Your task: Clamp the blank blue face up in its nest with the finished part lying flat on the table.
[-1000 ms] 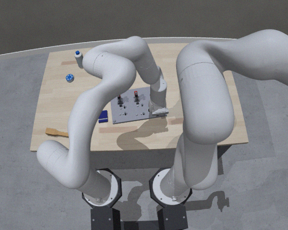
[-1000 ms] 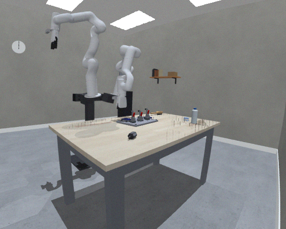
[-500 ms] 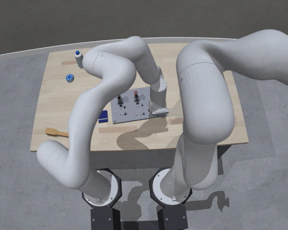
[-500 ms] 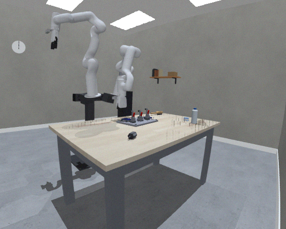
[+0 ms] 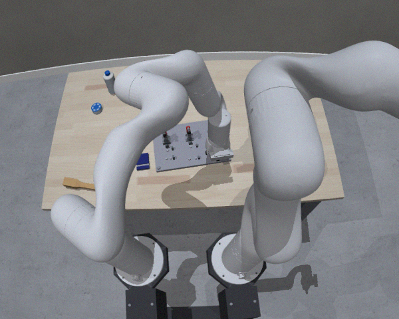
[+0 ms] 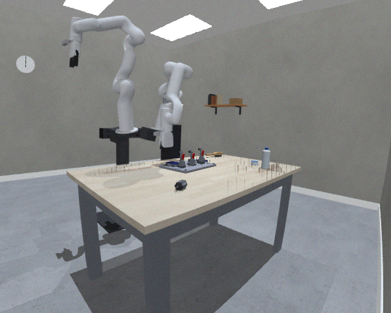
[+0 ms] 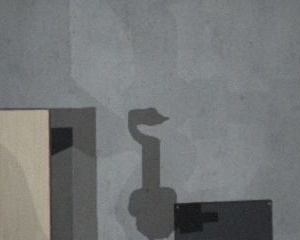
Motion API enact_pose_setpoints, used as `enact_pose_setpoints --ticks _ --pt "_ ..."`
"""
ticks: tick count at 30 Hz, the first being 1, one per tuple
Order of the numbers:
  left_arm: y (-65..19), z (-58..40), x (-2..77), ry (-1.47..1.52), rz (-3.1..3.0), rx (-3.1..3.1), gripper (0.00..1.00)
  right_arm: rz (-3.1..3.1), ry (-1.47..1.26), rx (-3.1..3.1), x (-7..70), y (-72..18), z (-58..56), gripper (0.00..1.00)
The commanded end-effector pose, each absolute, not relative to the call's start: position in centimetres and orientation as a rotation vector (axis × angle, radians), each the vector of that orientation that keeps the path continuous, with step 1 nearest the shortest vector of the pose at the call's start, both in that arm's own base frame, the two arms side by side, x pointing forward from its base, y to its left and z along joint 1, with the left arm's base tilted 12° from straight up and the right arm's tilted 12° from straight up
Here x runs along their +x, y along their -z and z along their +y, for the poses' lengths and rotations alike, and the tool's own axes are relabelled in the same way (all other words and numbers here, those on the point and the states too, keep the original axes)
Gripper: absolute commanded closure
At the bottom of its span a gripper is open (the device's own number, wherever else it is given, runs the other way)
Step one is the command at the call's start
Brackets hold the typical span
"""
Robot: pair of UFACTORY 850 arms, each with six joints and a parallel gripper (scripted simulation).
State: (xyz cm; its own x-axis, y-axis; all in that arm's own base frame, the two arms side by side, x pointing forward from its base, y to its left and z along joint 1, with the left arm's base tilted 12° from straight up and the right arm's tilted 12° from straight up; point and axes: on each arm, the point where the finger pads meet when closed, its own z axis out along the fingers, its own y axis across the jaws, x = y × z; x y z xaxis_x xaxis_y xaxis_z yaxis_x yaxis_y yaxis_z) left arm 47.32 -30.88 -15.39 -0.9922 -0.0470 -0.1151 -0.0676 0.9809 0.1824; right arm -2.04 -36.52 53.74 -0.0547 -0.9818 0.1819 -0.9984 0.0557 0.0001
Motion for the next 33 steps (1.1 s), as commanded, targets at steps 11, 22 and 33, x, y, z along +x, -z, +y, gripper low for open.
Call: enact_pose_setpoints --ticks 11,22,33 --pt "14.7 -29.0 49.6 -0.281 3.015 -0.087 1.00 -2.181 -0.191 2.062 -2.0 -53.8 -36.5 0.00" --pt "14.0 -26.8 52.2 -0.281 3.015 -0.087 1.00 -2.181 -0.191 2.062 -2.0 -53.8 -36.5 0.00" --pt "13.5 -25.2 53.9 -0.281 3.015 -0.087 1.00 -2.181 -0.191 2.062 -2.0 -53.8 -36.5 0.00"
